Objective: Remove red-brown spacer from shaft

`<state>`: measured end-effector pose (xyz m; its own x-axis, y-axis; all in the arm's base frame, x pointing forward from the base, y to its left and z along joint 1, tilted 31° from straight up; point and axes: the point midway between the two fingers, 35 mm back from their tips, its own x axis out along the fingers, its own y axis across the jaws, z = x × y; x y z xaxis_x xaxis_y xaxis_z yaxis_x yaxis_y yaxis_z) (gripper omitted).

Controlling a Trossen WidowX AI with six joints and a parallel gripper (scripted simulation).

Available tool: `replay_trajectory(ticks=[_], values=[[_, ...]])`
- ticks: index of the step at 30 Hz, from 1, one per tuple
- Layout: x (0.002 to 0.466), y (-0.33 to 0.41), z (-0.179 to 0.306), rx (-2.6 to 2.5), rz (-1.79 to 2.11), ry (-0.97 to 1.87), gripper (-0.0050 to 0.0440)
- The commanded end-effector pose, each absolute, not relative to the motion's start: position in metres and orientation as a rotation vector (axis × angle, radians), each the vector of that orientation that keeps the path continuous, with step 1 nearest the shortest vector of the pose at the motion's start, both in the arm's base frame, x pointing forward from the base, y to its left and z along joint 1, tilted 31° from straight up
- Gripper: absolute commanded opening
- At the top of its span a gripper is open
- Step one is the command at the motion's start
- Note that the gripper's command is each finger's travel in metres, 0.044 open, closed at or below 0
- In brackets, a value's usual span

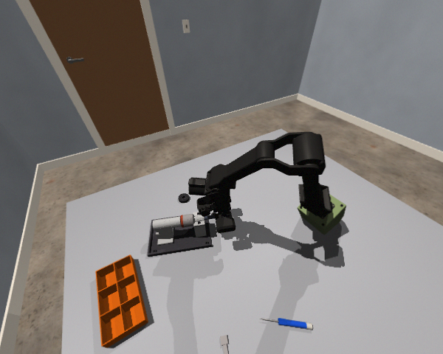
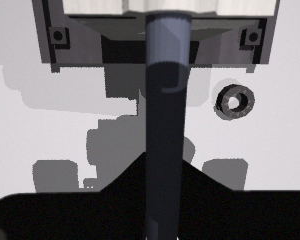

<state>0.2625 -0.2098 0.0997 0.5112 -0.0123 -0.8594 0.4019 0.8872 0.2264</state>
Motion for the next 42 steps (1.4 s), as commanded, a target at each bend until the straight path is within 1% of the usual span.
replay_trajectory(ticks=[1,42], values=[[0.2614,-0.2106,0.109,0.411,-0.263,0.983,-0.005],[0.2576,-0.2083,0.1066,0.411,-0.263,0.983,-0.005]])
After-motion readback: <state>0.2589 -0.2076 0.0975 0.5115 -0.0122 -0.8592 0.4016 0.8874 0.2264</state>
